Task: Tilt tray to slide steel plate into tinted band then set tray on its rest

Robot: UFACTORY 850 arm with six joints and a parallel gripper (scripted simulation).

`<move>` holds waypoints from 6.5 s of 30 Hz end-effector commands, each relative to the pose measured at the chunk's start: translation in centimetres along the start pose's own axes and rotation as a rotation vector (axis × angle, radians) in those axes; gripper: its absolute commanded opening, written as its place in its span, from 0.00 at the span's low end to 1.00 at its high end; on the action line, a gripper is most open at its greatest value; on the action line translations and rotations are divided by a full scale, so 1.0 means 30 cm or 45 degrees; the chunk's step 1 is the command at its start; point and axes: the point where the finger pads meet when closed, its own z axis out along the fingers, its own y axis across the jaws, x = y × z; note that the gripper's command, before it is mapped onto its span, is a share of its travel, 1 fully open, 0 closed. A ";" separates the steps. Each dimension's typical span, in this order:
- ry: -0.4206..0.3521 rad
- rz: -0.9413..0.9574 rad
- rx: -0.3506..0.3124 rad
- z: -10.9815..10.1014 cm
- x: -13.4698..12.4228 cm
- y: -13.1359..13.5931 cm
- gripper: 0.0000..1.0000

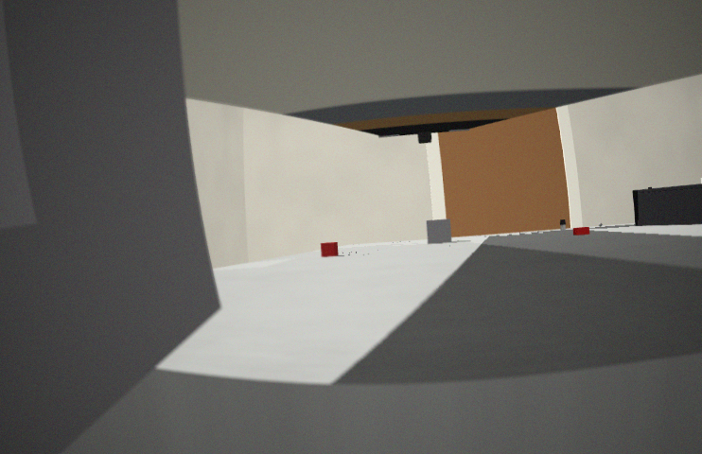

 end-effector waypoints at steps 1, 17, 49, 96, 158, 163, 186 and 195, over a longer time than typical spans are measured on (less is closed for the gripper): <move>-0.004 -0.001 0.002 -0.044 -0.002 0.010 0.00; -0.004 -0.001 0.002 0.193 -0.002 -0.044 0.00; -0.004 -0.001 0.002 0.247 -0.003 -0.054 0.00; -0.004 -0.001 0.002 0.259 -0.003 -0.056 0.00; -0.004 -0.001 0.002 0.318 -0.003 -0.065 0.00; -0.004 -0.001 0.002 0.322 -0.003 -0.065 0.00; -0.004 -0.001 0.002 0.329 -0.003 -0.066 0.00; -0.004 -0.001 0.002 0.339 -0.003 -0.068 0.00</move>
